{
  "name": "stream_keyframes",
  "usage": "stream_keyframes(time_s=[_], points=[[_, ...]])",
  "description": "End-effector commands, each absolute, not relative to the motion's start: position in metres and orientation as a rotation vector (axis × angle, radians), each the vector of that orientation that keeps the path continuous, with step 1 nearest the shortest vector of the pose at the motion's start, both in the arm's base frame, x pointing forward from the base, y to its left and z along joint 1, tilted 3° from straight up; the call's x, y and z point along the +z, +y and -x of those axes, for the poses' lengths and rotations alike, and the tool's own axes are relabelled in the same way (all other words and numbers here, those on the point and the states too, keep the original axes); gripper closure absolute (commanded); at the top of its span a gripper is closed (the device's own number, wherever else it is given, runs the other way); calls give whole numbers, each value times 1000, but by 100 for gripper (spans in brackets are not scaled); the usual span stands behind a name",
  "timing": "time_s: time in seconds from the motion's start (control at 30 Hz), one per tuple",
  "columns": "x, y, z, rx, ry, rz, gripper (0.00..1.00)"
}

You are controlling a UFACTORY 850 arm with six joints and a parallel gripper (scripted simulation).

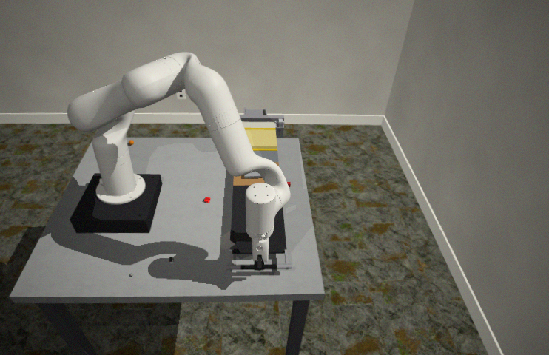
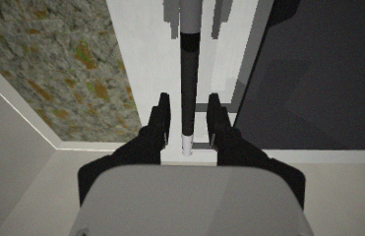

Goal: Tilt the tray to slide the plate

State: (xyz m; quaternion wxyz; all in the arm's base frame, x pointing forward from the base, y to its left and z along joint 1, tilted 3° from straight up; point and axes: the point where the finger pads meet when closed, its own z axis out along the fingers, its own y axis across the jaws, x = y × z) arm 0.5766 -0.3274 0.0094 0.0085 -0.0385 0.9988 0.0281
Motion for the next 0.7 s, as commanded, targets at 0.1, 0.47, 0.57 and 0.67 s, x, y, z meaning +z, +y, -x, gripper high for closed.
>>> stream_keyframes(time_s=[0.1, 0.47, 0.57, 0.67], points=[[11, -328, -578, 86, 3119, 120, 60], [9, -328, -578, 86, 3119, 120, 60], [7, -328, -578, 86, 3119, 120, 60], [3, -328, -578, 86, 3119, 120, 60]])
